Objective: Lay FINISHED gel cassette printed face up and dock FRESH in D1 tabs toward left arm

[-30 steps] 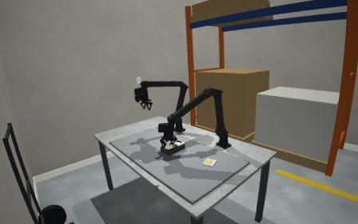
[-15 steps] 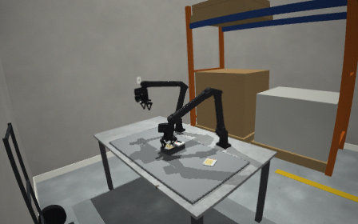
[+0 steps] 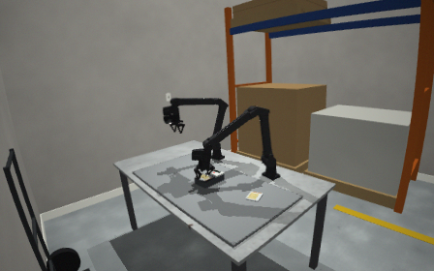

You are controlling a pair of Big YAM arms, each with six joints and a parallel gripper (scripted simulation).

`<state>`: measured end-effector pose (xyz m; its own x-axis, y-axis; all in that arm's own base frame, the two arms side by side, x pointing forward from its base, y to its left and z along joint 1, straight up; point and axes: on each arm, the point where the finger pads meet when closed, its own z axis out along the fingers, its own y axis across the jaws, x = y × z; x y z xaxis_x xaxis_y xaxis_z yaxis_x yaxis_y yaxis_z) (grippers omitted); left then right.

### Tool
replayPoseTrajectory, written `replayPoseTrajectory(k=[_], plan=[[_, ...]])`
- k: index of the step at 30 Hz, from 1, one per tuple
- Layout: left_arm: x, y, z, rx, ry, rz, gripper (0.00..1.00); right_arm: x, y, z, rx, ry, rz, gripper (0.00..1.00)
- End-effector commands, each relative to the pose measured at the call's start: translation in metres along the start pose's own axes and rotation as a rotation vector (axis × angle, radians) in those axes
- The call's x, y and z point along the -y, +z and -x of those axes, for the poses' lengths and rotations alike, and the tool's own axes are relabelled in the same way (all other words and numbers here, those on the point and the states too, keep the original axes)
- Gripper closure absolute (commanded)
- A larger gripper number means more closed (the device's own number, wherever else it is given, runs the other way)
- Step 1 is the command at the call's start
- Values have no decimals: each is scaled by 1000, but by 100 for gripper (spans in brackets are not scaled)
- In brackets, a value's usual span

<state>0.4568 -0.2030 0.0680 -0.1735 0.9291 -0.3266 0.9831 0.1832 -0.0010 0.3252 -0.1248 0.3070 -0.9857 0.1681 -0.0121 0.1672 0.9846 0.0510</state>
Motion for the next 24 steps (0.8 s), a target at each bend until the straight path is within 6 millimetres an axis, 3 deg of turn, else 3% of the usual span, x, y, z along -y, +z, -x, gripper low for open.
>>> replayPoseTrajectory(k=[1,24], plan=[[-2,-8,3,5,3,9,2,2,-18,10,19,-7,-2,0],[-4,-16,3,8,5,15,2,2,-18,10,19,-7,-2,0]])
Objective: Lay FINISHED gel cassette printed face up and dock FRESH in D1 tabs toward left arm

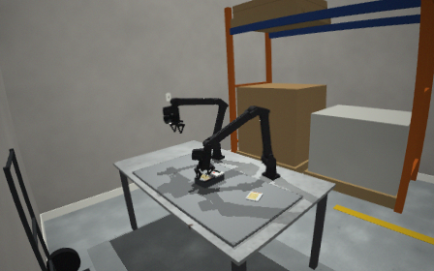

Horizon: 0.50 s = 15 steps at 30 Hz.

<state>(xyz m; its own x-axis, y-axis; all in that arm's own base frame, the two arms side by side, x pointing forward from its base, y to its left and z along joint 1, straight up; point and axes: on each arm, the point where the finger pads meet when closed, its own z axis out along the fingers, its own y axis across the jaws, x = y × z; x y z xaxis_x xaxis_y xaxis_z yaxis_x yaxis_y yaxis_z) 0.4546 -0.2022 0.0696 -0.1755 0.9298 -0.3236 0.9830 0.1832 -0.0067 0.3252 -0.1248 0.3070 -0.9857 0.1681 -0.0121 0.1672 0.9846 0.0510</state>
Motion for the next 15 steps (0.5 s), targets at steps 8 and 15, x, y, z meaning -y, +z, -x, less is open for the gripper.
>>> replayPoseTrajectory(k=[8,15], plan=[[-6,-14,4,11,7,20,2,2,-18,10,19,-7,-2,0],[-7,-16,4,13,8,23,2,2,-18,10,19,-7,-2,0]])
